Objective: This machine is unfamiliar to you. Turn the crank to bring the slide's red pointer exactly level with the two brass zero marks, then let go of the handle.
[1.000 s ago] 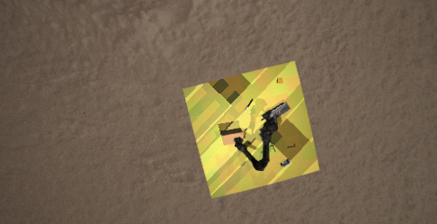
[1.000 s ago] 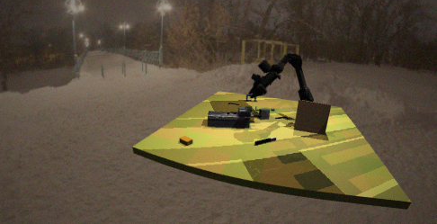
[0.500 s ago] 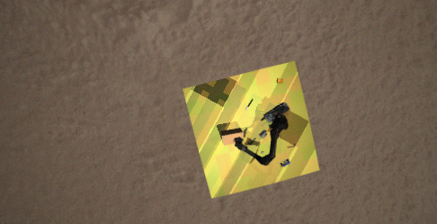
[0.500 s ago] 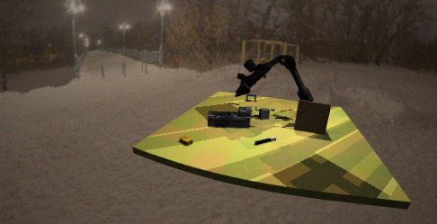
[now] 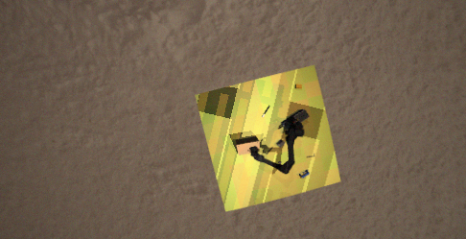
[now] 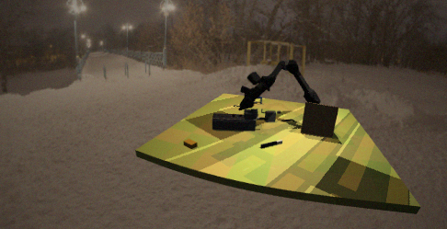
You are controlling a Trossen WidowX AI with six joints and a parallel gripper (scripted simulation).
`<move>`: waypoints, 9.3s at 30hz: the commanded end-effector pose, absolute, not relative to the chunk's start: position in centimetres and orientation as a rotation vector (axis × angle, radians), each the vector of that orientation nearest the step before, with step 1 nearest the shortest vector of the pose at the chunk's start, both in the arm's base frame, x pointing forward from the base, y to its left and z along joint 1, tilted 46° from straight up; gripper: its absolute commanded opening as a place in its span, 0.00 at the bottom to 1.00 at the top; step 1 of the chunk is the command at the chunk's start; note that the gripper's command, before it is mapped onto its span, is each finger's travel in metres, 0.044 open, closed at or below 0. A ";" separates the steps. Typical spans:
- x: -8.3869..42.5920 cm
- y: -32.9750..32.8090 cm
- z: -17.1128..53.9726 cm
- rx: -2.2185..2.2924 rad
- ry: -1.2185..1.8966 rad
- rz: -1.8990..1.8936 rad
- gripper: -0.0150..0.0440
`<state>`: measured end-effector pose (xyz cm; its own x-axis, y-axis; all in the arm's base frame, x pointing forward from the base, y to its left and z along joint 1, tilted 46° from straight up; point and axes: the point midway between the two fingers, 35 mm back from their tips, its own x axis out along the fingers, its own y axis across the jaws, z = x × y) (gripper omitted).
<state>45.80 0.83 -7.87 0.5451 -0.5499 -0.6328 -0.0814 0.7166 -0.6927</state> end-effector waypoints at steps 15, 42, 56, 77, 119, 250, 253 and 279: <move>46.3 1.9 -7.0 -0.742 0.964 -0.300 1.00; 36.1 8.3 -2.7 -0.755 0.985 -0.222 1.00; 33.3 6.9 -4.4 -0.760 0.991 -0.204 1.00; 31.8 2.1 -9.0 -0.764 0.990 -0.206 1.00; 30.7 -1.8 -12.8 -0.767 0.990 -0.207 0.73; 32.0 -0.8 -7.7 -0.767 0.990 -0.207 0.25; 31.9 -0.7 -7.9 -0.767 0.990 -0.207 0.25; 31.7 -0.2 -8.7 -0.766 0.989 -0.207 0.25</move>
<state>31.85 -0.52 -8.32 0.5548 -0.5013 -0.6640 -0.1604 0.7187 -0.6766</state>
